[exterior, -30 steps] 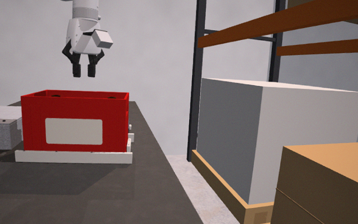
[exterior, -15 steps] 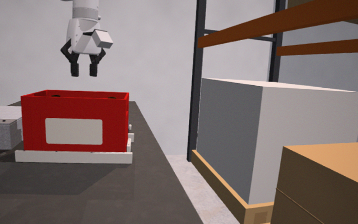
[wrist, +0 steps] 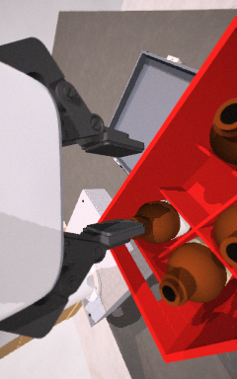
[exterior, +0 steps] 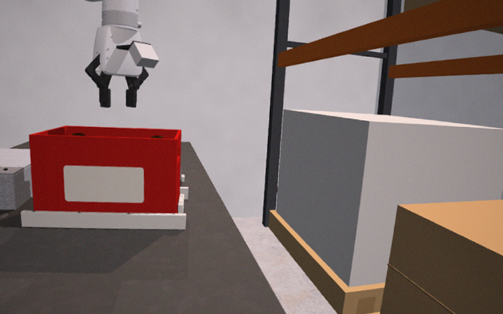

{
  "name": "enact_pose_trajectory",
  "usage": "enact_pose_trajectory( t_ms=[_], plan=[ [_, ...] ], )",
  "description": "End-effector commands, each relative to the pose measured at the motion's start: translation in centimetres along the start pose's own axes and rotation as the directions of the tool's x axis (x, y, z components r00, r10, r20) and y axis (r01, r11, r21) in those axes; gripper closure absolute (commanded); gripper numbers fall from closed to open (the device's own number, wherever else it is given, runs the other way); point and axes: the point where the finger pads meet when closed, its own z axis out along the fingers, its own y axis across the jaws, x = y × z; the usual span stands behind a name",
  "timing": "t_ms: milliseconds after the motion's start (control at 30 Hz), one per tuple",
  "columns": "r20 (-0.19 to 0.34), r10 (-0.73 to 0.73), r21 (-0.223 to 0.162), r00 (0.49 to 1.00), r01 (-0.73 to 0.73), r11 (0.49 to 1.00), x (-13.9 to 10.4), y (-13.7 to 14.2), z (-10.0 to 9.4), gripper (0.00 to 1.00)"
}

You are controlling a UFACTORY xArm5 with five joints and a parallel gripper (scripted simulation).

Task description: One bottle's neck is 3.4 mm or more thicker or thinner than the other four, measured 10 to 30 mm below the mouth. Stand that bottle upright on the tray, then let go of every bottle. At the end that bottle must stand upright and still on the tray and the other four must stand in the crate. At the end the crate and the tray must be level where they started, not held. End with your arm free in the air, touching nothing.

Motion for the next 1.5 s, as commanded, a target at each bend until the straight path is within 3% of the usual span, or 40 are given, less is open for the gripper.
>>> enact_pose_trajectory(
  t_ms=[0,467,1467],
  plan=[
    [-0.003,0.000,0.002,1.000,0.000,1.000,0.1,-0.1,-0.1,0.35],
    [-0.003,0.000,0.002,1.000,0.000,1.000,0.1,-0.1,0.3,0.35],
    [-0.003,0.000,0.002,1.000,0.000,1.000,0.1,-0.1,3.4,0.35]
  ],
)
